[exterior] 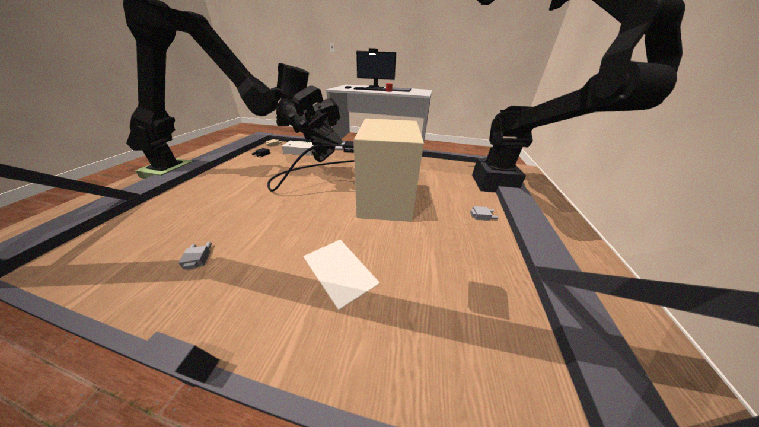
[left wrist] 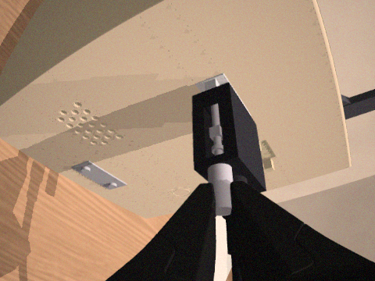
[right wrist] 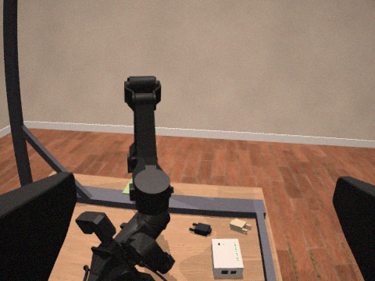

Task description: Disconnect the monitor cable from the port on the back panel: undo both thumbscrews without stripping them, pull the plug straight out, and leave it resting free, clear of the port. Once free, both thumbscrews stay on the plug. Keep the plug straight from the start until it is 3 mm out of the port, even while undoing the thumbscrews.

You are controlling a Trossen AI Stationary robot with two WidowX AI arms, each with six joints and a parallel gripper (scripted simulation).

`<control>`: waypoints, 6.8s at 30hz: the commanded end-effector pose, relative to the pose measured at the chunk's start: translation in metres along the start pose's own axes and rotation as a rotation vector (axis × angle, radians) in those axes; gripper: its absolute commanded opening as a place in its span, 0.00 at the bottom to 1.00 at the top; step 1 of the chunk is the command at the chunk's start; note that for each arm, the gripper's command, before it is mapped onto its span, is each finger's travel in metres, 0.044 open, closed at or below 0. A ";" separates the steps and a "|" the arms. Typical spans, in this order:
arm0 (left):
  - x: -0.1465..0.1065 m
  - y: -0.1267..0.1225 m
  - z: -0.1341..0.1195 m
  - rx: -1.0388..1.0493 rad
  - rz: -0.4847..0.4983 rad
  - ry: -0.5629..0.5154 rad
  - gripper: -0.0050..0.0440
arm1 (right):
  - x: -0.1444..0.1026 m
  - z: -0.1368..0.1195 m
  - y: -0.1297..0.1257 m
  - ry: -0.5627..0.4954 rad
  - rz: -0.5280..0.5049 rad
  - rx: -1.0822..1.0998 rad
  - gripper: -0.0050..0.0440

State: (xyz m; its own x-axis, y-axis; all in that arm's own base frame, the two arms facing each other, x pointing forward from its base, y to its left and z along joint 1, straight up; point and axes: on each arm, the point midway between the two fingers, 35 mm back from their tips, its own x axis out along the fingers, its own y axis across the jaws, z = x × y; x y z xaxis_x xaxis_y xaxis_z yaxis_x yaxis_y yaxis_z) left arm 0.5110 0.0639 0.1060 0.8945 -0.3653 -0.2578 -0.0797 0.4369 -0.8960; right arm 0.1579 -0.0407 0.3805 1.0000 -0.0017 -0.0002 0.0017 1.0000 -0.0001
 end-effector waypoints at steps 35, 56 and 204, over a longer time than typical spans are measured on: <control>-0.001 -0.003 0.004 -0.268 -0.221 -0.007 0.10 | 0.000 0.003 0.001 -0.001 0.002 -0.005 1.00; -0.001 -0.001 0.004 -0.343 -0.274 -0.008 0.49 | 0.000 0.003 0.001 -0.001 0.002 -0.005 1.00; -0.004 -0.001 0.001 -0.344 -0.274 -0.008 0.10 | 0.000 0.003 0.001 -0.001 0.002 -0.005 1.00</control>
State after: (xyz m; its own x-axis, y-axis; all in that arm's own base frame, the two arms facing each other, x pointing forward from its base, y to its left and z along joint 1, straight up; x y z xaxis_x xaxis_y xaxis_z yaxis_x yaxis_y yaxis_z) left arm 0.5100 0.0665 0.0975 0.9099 -0.4147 -0.0108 -0.0024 0.0208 -0.9998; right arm 0.1579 -0.0407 0.3805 1.0000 -0.0017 -0.0002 0.0017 1.0000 -0.0001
